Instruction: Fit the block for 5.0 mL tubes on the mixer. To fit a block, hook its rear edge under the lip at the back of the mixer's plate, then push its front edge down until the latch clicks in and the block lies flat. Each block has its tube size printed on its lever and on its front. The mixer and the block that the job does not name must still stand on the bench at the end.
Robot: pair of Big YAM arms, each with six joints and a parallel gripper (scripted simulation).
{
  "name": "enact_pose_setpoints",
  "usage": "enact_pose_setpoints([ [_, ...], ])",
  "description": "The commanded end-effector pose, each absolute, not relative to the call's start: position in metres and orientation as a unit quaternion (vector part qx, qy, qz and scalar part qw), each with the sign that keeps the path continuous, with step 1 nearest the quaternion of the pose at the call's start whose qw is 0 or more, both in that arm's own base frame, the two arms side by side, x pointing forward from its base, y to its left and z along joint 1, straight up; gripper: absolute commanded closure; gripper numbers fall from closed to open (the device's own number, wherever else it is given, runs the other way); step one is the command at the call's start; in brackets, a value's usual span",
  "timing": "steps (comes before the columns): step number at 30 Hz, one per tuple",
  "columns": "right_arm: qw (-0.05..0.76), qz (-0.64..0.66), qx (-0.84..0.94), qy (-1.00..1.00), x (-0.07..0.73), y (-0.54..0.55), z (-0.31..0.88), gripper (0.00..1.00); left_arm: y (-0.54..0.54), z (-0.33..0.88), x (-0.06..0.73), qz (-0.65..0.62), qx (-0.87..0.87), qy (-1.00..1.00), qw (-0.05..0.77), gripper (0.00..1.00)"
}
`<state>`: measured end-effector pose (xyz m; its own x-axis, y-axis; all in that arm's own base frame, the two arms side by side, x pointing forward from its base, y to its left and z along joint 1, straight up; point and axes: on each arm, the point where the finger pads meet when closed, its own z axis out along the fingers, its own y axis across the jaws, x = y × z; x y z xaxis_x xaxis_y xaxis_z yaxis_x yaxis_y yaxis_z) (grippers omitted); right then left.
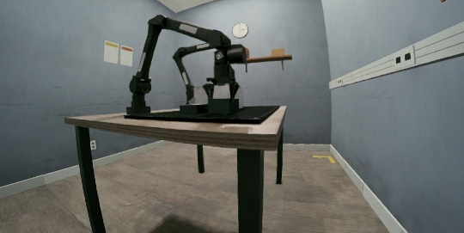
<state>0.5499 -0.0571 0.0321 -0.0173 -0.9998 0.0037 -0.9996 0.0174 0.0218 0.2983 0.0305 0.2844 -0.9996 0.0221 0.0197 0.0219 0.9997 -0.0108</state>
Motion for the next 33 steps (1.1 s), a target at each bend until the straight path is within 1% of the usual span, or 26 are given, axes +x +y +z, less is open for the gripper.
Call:
enact_pose_setpoints([
  [1,-0.030,0.043,0.696,-0.716,0.583,-0.063,0.090,1.00,0.034,0.305,0.308,0.003,-0.001,-1.000,-0.010,0.00],
  [26,-0.044,0.051,0.696,-0.715,0.590,-0.062,0.112,1.00,0.035,0.314,0.312,0.001,0.000,-1.000,-0.022,0.00],
  [33,-0.043,0.049,0.696,-0.715,0.594,-0.063,0.102,1.00,0.035,0.314,0.312,0.001,0.000,-1.000,-0.022,0.00],
])
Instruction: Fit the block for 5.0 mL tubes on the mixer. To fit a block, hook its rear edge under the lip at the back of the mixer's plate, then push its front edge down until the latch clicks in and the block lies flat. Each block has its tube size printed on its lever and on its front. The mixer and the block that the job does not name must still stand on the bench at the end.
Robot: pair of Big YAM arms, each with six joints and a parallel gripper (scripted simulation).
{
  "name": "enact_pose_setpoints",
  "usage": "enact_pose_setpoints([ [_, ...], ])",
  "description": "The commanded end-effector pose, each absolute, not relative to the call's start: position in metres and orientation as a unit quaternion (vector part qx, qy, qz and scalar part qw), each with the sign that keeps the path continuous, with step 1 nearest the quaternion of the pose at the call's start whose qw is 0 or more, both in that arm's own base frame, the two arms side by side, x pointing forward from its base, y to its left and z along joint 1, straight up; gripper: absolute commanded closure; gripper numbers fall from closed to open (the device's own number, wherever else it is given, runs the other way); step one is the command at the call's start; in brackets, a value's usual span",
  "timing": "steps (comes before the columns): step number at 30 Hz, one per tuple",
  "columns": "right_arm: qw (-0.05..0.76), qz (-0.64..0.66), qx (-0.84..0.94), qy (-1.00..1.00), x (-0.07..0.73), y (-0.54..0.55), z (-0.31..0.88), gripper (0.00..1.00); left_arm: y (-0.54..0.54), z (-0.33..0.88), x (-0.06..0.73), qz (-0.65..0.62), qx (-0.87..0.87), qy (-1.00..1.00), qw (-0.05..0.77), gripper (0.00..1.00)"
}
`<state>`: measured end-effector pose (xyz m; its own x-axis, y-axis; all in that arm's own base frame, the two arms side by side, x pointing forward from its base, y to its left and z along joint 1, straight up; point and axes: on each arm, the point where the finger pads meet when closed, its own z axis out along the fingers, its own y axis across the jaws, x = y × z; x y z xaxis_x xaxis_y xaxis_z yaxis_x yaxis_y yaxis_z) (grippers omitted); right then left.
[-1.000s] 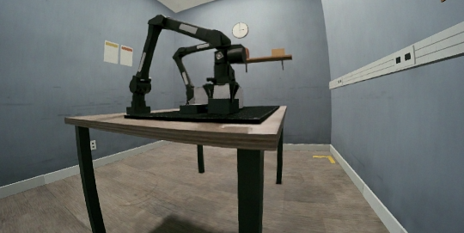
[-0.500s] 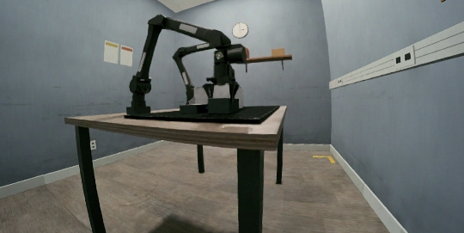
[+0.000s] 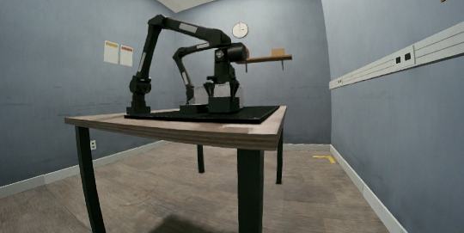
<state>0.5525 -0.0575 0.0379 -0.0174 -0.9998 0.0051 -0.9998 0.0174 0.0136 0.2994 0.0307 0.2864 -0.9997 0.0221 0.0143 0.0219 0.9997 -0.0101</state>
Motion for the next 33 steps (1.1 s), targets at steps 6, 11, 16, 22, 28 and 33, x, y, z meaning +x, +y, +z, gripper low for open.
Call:
enact_pose_setpoints([
  [6,-0.037,0.042,0.697,-0.715,0.589,-0.062,0.098,1.00,0.035,0.307,0.309,0.002,0.000,-1.000,-0.014,0.00],
  [11,-0.038,0.042,0.697,-0.715,0.588,-0.062,0.104,1.00,0.035,0.300,0.305,0.003,0.000,-1.000,-0.004,0.00],
  [16,-0.040,0.048,0.701,-0.710,0.589,-0.065,0.123,1.00,0.034,0.292,0.301,0.004,0.000,-1.000,0.005,0.00],
  [22,-0.045,0.050,0.701,-0.710,0.589,-0.064,0.134,1.00,0.034,0.286,0.297,0.005,0.000,-1.000,0.013,0.00],
  [28,-0.043,0.045,0.694,-0.717,0.585,-0.064,0.143,1.00,0.034,0.281,0.294,0.005,0.000,-1.000,0.020,0.00],
  [33,-0.040,0.043,0.692,-0.719,0.583,-0.064,0.147,1.00,0.034,0.283,0.295,0.005,0.000,-1.000,0.017,0.00],
])
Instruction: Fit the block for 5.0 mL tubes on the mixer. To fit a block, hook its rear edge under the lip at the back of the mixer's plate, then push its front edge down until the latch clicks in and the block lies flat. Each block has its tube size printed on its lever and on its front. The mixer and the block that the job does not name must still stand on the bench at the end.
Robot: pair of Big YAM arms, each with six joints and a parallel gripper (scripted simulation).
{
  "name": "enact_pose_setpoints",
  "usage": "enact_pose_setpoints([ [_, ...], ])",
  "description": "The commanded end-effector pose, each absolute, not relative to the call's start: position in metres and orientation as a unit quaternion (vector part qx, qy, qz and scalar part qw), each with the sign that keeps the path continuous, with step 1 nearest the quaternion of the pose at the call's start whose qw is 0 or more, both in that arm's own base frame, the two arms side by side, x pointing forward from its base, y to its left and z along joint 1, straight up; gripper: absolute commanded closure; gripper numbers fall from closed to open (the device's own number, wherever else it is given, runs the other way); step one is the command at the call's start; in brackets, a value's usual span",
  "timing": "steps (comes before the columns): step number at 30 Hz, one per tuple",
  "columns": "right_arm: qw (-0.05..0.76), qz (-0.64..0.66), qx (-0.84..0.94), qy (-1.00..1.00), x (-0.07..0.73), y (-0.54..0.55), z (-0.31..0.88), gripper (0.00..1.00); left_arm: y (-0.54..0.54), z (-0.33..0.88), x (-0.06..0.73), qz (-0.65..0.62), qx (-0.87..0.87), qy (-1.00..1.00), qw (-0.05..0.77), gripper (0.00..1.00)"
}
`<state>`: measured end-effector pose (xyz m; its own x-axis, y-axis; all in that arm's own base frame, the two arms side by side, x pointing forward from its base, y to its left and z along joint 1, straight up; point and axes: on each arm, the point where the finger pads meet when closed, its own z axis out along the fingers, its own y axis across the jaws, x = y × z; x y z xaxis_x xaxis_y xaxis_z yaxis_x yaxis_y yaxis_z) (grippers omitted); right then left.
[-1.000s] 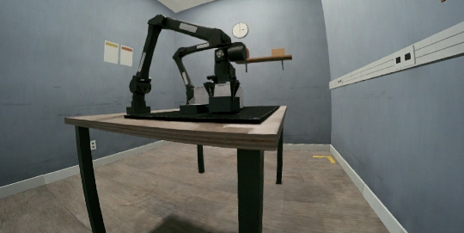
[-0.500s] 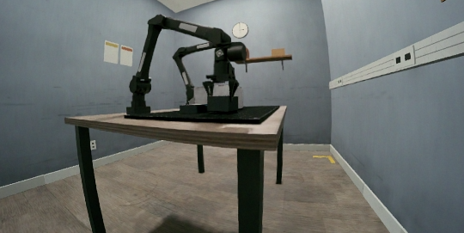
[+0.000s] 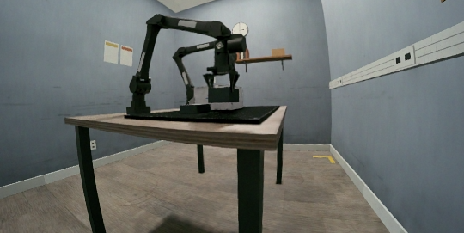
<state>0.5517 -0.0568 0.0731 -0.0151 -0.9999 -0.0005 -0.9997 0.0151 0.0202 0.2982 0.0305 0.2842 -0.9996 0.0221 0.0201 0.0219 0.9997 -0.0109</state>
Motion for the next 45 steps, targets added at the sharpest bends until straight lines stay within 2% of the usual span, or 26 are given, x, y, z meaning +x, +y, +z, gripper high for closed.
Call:
enact_pose_setpoints([
  [1,-0.041,0.043,0.692,-0.720,0.583,-0.064,0.150,1.00,0.034,0.284,0.296,0.005,0.000,-1.000,0.015,0.00],
  [32,-0.048,0.052,0.691,-0.719,0.581,-0.066,0.195,1.00,0.036,0.311,0.310,0.001,0.001,-1.000,-0.021,0.00],
  [45,-0.045,0.048,0.693,-0.718,0.588,-0.063,0.175,1.00,0.037,0.316,0.312,0.000,0.001,-1.000,-0.027,0.00],
])
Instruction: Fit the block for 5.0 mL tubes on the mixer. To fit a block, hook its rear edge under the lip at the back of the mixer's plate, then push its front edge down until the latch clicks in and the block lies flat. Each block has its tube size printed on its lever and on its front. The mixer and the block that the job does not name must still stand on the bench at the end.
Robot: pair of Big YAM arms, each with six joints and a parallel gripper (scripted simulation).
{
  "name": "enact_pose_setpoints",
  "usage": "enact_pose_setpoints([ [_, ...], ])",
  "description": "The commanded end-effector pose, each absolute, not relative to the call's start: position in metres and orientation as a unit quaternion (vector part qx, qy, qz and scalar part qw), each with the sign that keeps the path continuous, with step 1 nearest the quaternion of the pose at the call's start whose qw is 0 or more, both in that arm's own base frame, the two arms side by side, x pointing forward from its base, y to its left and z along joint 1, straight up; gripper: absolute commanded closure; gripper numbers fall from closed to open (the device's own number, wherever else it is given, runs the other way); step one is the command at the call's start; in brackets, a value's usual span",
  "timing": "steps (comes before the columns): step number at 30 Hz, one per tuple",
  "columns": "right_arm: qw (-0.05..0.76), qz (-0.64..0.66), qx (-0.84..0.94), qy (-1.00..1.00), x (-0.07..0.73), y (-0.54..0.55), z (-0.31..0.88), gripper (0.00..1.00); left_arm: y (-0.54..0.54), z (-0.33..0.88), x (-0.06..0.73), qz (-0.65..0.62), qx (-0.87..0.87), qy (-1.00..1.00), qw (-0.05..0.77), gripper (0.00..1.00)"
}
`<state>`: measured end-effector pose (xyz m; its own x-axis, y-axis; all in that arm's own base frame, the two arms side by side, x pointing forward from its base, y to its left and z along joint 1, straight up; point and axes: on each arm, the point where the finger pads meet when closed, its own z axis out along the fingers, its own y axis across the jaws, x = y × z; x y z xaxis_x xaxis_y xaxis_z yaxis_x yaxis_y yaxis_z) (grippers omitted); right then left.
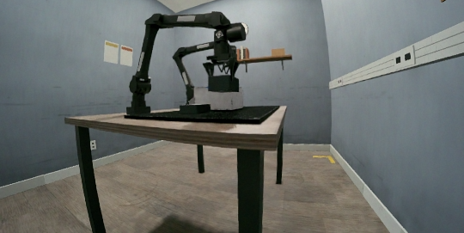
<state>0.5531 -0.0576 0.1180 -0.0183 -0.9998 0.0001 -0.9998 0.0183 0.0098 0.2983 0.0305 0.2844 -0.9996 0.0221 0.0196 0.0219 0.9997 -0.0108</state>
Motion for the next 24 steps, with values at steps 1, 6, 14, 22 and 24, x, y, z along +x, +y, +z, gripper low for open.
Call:
enact_pose_setpoints([
  [1,-0.045,0.047,0.694,-0.717,0.586,-0.059,0.180,1.00,0.037,0.316,0.313,0.000,0.001,-1.000,-0.028,0.00],
  [6,-0.043,0.043,0.700,-0.712,0.574,-0.042,0.195,1.00,0.037,0.317,0.313,0.000,0.001,-1.000,-0.030,0.00],
  [14,-0.034,0.040,0.694,-0.718,0.559,-0.047,0.200,1.00,0.036,0.307,0.308,0.001,0.001,-1.000,-0.018,0.00],
  [22,-0.028,0.030,0.697,-0.716,0.544,-0.034,0.199,1.00,0.036,0.295,0.302,0.003,0.002,-1.000,-0.002,0.00],
  [24,-0.024,0.028,0.698,-0.715,0.540,-0.031,0.200,1.00,0.035,0.292,0.300,0.004,0.002,-1.000,0.002,0.00],
])
